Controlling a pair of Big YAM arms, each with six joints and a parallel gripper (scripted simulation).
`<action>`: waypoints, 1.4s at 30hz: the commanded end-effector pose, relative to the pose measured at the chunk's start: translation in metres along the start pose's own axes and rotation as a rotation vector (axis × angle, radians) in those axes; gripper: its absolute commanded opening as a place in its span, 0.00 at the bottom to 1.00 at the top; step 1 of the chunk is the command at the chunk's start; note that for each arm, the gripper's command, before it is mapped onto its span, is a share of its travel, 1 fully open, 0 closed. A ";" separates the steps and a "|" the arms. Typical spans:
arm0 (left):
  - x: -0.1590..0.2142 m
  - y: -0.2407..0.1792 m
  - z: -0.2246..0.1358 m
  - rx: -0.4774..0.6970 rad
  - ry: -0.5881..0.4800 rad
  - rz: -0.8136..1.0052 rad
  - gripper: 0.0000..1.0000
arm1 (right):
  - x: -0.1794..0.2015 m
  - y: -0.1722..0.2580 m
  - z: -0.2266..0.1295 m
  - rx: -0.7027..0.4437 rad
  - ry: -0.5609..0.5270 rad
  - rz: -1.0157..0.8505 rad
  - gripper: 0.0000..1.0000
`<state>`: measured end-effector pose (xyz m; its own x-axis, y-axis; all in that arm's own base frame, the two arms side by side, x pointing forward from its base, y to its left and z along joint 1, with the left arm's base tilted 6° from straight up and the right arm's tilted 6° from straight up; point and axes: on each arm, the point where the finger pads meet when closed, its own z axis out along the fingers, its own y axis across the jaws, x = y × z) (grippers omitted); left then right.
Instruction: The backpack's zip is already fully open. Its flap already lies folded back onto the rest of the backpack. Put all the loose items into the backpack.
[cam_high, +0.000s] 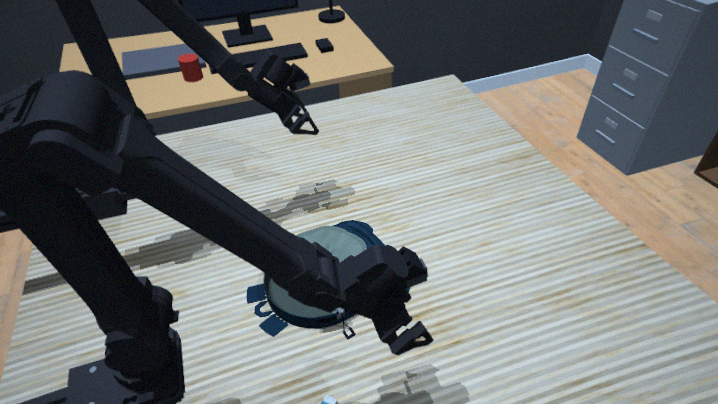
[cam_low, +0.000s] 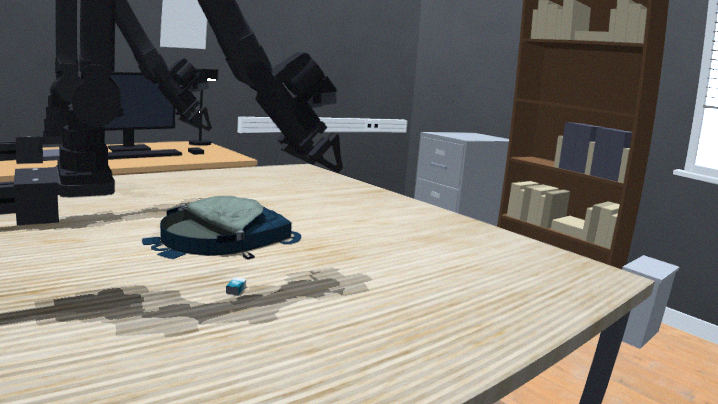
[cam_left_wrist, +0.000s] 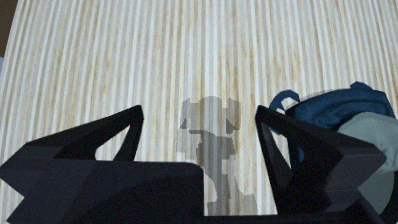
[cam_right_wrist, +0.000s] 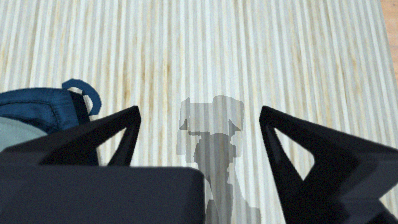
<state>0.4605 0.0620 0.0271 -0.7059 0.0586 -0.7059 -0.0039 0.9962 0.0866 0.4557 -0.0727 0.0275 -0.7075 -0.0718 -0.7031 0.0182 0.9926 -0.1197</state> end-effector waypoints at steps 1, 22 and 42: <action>-0.005 -0.001 -0.001 0.001 -0.012 0.004 1.00 | -0.007 0.000 -0.001 0.000 -0.015 -0.001 1.00; -0.017 0.001 0.000 -0.002 -0.033 0.005 0.90 | -0.018 -0.002 0.000 0.004 -0.036 -0.001 0.90; -0.017 0.001 0.000 -0.002 -0.033 0.005 0.90 | 0.106 0.004 0.003 -0.221 0.012 -0.251 0.54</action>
<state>0.4605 0.0620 0.0271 -0.7059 0.0586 -0.7059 -0.0039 0.9962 0.0866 0.4056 -0.0673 -0.0207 -0.7162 -0.1735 -0.6760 -0.1671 0.9831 -0.0753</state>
